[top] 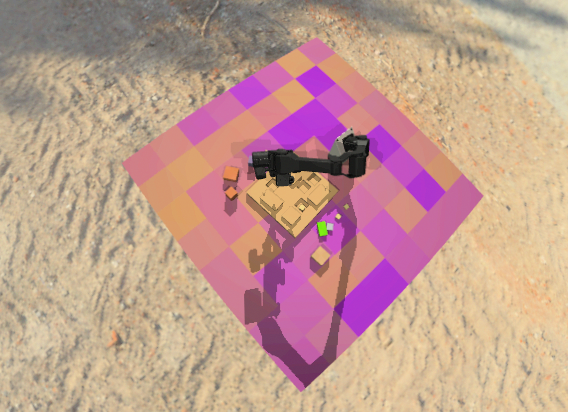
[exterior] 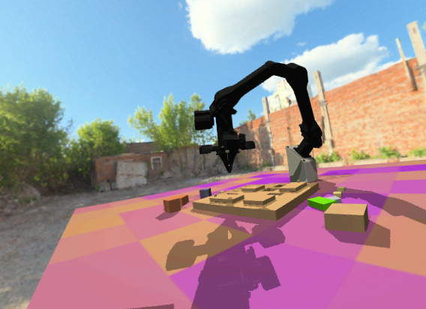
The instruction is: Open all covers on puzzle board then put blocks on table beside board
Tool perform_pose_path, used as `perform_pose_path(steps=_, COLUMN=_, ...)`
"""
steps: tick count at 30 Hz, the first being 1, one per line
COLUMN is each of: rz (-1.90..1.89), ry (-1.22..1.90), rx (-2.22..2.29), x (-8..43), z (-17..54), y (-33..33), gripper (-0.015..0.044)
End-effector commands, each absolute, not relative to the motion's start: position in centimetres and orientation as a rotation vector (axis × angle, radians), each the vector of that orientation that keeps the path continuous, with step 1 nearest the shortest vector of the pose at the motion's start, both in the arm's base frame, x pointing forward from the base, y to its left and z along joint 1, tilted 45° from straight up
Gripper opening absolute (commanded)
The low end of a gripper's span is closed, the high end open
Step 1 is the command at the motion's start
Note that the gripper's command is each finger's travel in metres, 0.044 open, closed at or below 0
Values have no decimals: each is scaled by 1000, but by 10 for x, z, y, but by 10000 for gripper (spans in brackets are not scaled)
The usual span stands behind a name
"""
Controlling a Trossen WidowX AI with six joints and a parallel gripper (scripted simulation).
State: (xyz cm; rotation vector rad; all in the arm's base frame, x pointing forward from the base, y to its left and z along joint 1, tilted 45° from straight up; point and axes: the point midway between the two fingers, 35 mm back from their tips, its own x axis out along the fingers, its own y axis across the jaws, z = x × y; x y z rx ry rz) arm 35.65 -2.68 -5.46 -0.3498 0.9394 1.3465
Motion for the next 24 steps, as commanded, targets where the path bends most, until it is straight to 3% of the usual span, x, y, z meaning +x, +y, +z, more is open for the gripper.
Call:
perform_pose_path(steps=1, rz=1289, ry=998, rx=-270, x=358, z=-38, y=-10, gripper=0)
perform_pose_path(steps=24, rz=966, ry=1338, rx=239, x=335, z=47, y=91, gripper=0)
